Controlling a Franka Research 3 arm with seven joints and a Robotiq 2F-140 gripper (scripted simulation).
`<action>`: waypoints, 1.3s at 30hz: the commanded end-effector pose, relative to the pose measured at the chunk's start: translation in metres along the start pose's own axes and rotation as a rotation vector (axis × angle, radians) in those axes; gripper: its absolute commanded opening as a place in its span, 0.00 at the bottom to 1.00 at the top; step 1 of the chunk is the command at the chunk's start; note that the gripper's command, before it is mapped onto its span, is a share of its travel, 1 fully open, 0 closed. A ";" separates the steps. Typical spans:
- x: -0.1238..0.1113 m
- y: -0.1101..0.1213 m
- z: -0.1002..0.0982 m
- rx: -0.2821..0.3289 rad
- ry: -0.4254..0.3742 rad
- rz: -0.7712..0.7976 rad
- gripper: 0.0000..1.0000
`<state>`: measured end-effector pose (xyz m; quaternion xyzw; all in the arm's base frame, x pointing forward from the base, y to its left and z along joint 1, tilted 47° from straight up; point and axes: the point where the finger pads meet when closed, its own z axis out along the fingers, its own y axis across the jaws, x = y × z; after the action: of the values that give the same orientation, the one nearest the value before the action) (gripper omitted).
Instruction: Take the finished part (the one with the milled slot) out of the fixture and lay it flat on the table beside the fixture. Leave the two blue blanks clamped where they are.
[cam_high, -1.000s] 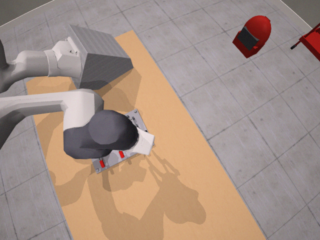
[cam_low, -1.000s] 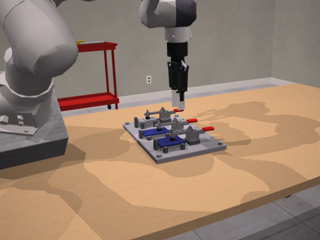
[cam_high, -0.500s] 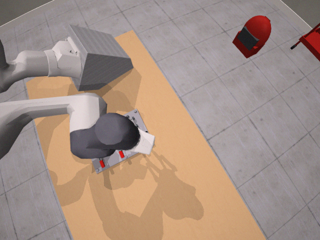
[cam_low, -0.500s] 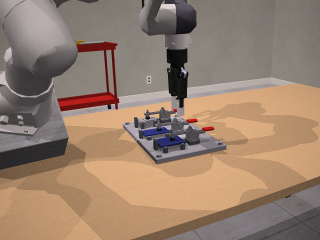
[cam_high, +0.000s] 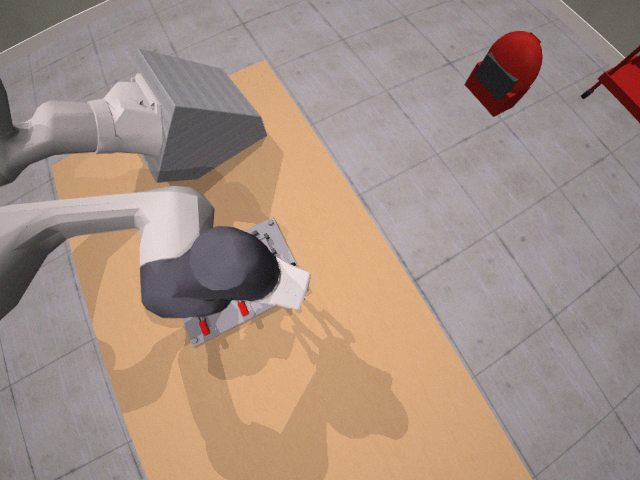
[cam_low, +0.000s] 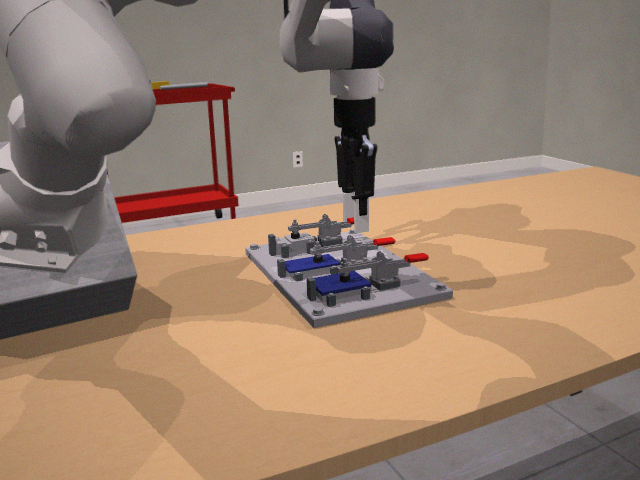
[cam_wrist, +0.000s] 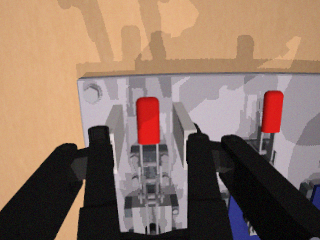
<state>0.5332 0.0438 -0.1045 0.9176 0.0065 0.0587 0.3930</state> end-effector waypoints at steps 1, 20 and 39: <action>0.001 -0.001 0.000 0.002 0.004 0.005 0.28; 0.001 -0.001 0.000 0.002 0.004 0.005 0.28; 0.001 -0.001 0.000 0.002 0.004 0.005 0.00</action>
<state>0.5334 0.0440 -0.1046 0.9178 0.0057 0.0592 0.3926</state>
